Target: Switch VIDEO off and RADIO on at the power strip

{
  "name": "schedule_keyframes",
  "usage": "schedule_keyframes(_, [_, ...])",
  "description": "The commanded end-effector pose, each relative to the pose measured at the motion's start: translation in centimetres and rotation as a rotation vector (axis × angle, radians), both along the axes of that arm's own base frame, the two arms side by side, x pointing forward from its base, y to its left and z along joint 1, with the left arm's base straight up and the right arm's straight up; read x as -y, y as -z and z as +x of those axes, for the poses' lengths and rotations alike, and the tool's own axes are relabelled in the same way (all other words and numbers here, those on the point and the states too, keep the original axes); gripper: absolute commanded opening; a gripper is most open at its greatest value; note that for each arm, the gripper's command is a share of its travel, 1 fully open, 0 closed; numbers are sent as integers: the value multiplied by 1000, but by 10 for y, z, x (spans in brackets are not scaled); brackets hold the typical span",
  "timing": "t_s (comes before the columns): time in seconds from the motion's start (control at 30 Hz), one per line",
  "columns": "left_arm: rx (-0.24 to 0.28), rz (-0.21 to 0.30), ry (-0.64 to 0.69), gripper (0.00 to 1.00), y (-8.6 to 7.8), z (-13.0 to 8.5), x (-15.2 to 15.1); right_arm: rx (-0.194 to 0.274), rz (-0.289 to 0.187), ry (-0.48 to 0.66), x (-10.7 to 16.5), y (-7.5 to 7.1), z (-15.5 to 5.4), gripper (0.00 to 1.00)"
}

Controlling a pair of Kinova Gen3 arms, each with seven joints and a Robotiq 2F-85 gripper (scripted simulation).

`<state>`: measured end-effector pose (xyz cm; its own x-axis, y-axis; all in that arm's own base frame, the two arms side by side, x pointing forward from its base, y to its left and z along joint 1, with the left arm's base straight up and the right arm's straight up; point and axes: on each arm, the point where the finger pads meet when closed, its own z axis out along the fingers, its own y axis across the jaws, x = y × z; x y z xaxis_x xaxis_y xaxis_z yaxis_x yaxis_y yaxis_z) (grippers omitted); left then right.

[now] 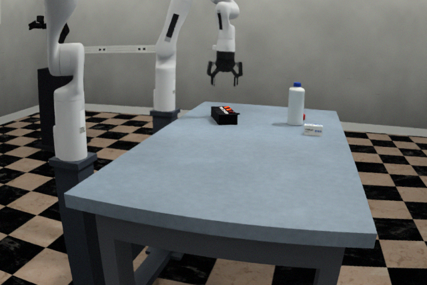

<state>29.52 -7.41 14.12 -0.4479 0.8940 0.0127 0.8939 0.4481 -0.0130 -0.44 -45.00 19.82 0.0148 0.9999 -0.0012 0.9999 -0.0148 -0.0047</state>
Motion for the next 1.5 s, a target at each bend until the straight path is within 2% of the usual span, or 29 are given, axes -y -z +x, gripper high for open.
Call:
schedule_keyframes(0.0, [21,2,-2,1000,-25,6,-3,0,-2,0,0,-1,0,1000])
schedule_keyframes(0.17, [21,2,-3,1000,-48,6,-4,0,-2,0,0,-1,0,1000])
schedule_keyframes(0.33, [16,-1,-3,1000,-58,6,-3,0,-2,0,0,-1,0,1000])
schedule_keyframes(1.47, [12,0,-2,1000,-59,4,-4,0,-2,0,0,-1,0,1000])
